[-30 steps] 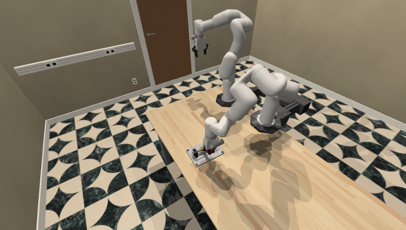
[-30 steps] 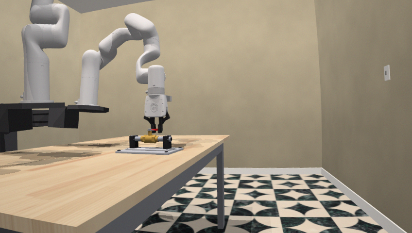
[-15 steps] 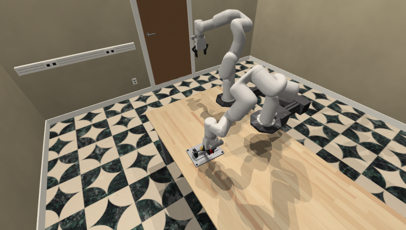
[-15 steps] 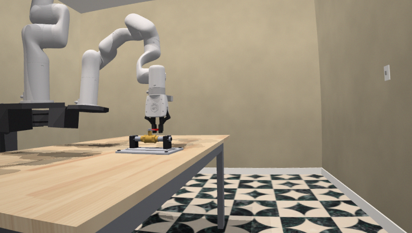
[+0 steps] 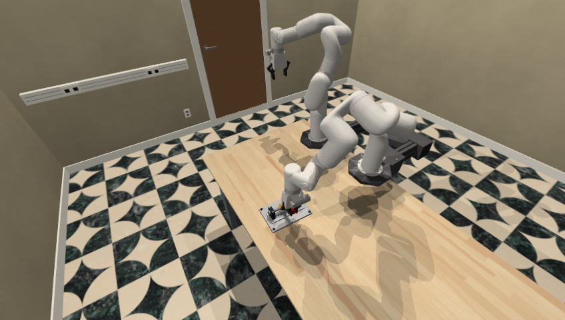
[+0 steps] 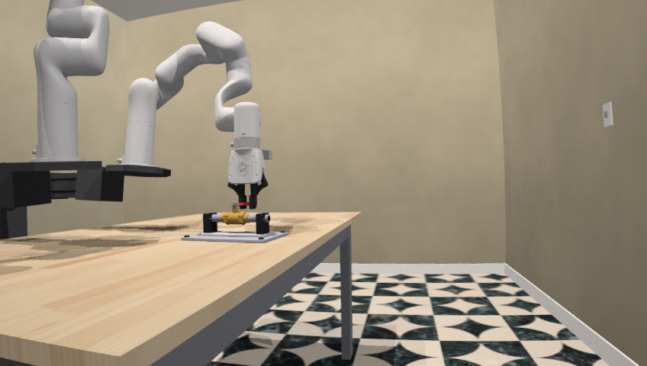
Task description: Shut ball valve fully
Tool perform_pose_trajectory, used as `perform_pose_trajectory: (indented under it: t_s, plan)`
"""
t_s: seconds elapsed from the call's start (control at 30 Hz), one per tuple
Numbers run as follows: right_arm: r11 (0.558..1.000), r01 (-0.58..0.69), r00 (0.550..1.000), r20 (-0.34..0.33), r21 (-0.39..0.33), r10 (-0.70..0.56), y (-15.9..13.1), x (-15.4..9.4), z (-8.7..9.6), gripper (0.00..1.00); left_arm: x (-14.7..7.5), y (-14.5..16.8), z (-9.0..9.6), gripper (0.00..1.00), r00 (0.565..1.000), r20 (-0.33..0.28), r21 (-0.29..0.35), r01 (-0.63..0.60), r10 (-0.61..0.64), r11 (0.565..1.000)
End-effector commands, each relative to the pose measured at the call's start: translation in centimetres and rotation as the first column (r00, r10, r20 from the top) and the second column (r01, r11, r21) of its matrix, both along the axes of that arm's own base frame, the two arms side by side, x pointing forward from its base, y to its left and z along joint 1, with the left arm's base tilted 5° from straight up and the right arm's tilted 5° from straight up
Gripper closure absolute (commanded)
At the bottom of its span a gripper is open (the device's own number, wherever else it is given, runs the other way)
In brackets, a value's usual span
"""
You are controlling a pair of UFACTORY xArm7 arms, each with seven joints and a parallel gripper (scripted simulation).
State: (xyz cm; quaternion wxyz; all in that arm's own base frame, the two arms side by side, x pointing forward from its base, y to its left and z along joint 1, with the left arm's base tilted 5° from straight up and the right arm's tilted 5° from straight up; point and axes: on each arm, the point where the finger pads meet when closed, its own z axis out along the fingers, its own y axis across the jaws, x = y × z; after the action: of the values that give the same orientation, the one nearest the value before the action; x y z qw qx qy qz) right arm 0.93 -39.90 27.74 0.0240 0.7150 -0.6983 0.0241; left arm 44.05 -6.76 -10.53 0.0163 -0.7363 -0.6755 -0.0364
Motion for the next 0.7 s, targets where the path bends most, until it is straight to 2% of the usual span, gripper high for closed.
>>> perform_pose_trajectory:
  t_s: [0.0,0.6,0.63,0.67]
  plan:
    - [1.0,0.0,1.0,0.001,-0.005,0.0,-0.1,0.01,0.16,0.0,0.25,-0.1,0.17,1.0,1.0,0.006,-0.003,0.0,0.0,1.0]
    - [1.0,0.0,1.0,0.001,-0.005,0.0,-0.1,0.01,0.16,0.0,0.25,-0.1,0.17,1.0,1.0,0.006,-0.003,-0.001,0.001,1.0]
    - [1.0,0.0,1.0,0.001,-0.005,0.0,-0.1,0.01,0.16,0.0,0.25,-0.1,0.17,0.31,1.0,0.006,-0.003,-0.001,0.001,1.0]
    - [1.0,0.0,1.0,0.001,-0.005,0.0,-0.1,0.01,0.16,0.0,0.25,-0.1,0.17,0.31,1.0,0.006,-0.003,-0.001,0.001,1.0]
